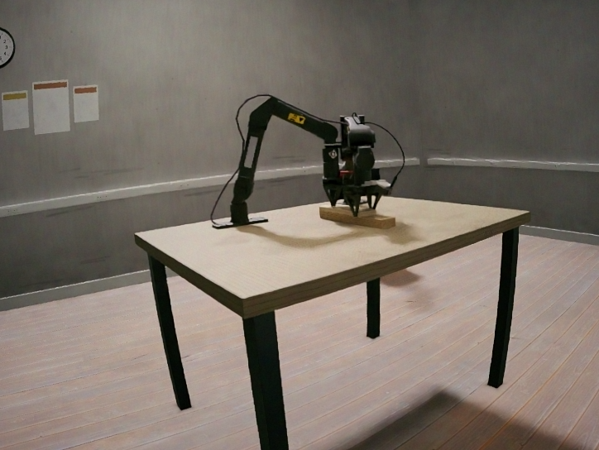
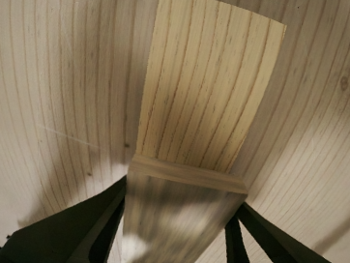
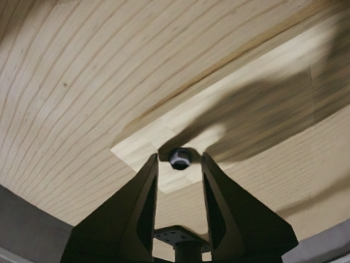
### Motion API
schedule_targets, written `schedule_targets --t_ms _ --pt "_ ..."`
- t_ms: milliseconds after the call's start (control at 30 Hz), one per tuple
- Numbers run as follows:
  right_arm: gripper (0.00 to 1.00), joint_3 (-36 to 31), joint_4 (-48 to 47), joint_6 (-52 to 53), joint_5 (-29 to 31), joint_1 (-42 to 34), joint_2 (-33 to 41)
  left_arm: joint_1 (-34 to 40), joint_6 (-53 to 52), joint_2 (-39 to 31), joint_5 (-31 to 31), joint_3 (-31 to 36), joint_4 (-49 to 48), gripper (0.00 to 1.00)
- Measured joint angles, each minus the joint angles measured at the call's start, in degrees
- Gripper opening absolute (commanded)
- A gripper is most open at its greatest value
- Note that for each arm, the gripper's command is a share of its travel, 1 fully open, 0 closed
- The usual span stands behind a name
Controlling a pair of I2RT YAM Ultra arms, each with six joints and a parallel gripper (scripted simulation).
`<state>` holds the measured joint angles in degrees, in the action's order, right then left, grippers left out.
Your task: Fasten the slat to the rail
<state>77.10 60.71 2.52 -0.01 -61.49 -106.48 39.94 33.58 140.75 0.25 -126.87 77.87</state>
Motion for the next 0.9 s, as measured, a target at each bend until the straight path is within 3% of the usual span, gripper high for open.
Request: schedule_targets --t_ms 900 --pt "0.34 0.0 0.0 -65.7 0.7 0.0 0.0 0.0 0.0 0.0 0.0 0.0 0.0 0.72"
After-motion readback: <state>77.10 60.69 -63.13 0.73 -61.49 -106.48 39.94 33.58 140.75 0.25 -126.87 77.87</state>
